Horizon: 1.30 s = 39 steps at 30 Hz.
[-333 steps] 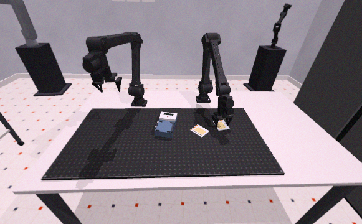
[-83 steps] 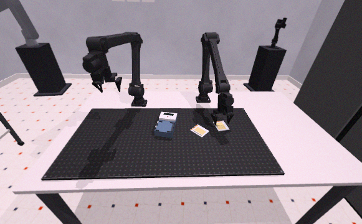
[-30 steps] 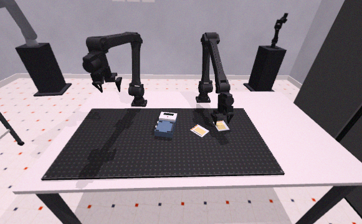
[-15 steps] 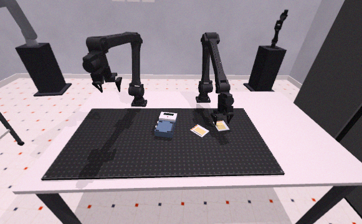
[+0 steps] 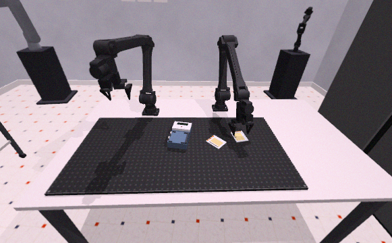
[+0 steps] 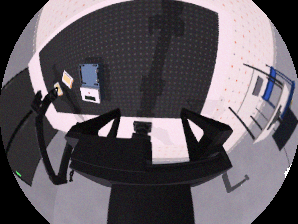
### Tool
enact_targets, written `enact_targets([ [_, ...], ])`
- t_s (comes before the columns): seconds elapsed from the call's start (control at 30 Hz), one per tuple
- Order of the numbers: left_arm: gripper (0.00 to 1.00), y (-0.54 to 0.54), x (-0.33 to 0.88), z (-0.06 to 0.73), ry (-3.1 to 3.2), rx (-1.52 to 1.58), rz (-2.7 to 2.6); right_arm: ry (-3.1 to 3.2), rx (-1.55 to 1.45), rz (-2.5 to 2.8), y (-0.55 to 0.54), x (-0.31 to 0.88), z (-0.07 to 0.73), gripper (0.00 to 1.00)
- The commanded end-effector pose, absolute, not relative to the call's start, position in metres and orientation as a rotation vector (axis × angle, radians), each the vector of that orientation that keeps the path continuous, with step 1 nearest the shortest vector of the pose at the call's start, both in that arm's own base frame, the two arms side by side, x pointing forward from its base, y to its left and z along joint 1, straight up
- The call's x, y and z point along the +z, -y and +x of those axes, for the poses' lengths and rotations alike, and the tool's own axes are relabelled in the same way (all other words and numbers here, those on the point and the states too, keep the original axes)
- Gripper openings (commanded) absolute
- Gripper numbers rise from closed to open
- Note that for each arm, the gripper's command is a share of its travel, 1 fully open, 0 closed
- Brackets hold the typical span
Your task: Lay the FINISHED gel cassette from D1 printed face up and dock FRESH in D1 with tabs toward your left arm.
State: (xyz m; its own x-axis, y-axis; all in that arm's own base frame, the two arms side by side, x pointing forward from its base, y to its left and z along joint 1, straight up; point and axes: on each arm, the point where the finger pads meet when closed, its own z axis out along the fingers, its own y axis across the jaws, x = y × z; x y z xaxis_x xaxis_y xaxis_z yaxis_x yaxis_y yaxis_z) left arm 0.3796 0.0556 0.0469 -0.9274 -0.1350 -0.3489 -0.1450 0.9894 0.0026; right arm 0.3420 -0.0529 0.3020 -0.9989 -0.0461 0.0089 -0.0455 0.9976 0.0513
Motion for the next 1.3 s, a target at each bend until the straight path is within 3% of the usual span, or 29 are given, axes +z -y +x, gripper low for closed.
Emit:
enact_targets([
  [0.0,0.98,-0.0587,0.0733,0.4045,-2.721,0.045,-0.198,3.171,-0.072,0.094,0.0547,0.3253,0.356,1.0],
  [1.27,0.98,-0.0577,0.0677,0.3986,-2.733,0.044,-0.199,3.171,-0.072,0.094,0.0547,0.3253,0.356,1.0],
])
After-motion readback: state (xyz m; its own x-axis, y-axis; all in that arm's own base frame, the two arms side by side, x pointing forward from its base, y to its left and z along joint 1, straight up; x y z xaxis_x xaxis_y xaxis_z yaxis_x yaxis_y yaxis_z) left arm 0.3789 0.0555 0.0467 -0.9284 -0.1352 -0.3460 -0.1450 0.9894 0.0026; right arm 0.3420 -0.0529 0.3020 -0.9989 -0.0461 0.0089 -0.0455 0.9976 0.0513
